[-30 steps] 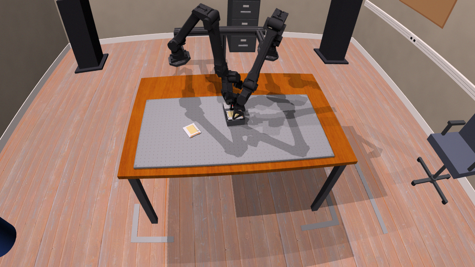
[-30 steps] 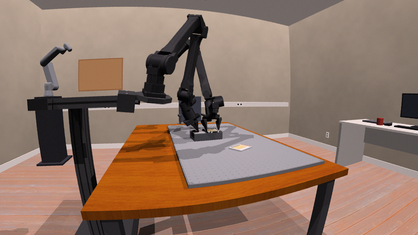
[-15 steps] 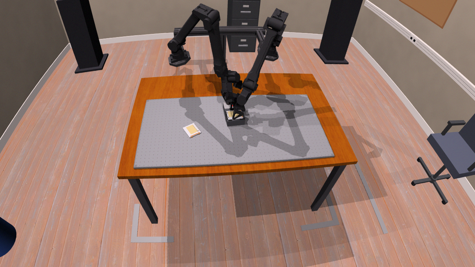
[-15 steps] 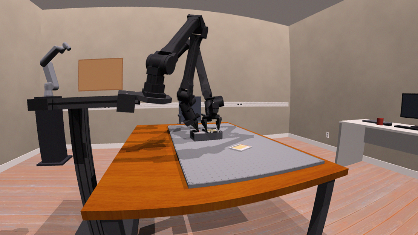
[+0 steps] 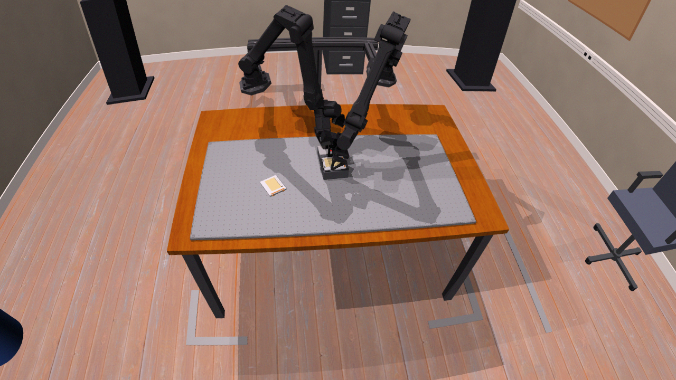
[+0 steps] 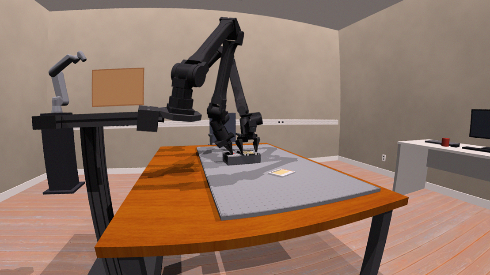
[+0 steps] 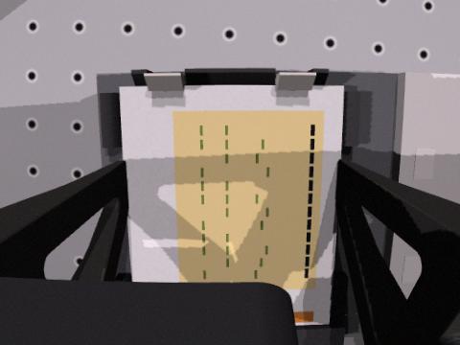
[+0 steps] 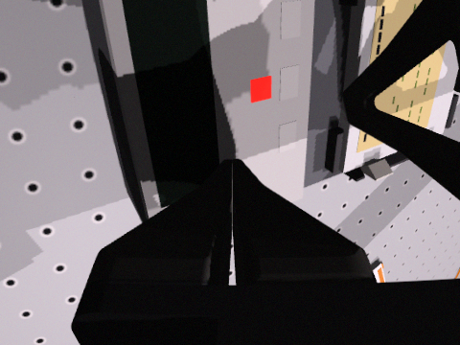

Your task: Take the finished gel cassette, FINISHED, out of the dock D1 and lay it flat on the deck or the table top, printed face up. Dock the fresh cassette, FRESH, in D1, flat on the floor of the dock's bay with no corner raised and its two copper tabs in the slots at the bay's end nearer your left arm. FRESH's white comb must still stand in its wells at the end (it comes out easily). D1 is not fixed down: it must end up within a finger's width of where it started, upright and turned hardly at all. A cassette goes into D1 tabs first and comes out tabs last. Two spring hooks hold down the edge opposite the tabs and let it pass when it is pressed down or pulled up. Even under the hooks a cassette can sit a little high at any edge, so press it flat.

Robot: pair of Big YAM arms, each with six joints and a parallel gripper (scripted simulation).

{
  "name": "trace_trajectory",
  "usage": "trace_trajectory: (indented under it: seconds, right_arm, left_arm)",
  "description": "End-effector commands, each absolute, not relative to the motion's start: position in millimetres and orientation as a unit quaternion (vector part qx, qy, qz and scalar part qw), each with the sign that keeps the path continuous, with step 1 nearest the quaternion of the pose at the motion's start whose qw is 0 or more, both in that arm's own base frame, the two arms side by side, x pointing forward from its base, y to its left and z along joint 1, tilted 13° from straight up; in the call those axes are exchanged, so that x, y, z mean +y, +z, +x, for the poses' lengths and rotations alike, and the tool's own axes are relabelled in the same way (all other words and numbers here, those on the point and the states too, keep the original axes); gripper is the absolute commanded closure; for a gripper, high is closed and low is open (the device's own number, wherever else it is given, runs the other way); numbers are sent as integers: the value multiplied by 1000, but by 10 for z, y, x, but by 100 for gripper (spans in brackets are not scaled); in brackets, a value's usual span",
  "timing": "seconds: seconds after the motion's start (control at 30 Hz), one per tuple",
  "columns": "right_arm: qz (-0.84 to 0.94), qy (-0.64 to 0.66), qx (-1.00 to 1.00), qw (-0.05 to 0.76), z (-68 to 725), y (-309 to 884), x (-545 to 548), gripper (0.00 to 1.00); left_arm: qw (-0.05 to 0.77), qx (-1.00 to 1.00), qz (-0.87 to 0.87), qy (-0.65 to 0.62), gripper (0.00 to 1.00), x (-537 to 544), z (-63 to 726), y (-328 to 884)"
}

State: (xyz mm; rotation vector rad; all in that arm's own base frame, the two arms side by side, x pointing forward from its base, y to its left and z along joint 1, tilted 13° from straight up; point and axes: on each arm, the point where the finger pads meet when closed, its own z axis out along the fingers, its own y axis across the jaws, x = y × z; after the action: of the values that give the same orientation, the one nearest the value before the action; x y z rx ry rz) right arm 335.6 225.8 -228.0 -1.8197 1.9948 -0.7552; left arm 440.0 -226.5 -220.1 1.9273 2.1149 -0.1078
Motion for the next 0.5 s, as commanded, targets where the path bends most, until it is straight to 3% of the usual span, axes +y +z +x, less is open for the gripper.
trace_trajectory:
  seconds: [0.0, 0.47]
  right_arm:
    - [-647, -265, 700, 145, 3238, -2503, 2095, 100]
    - [-647, -265, 700, 145, 3195, -2539, 2075, 100]
  left_arm:
    - [143, 730, 667, -36, 100, -2287, 4427, -2167]
    - [143, 730, 667, -36, 100, -2287, 4427, -2167]
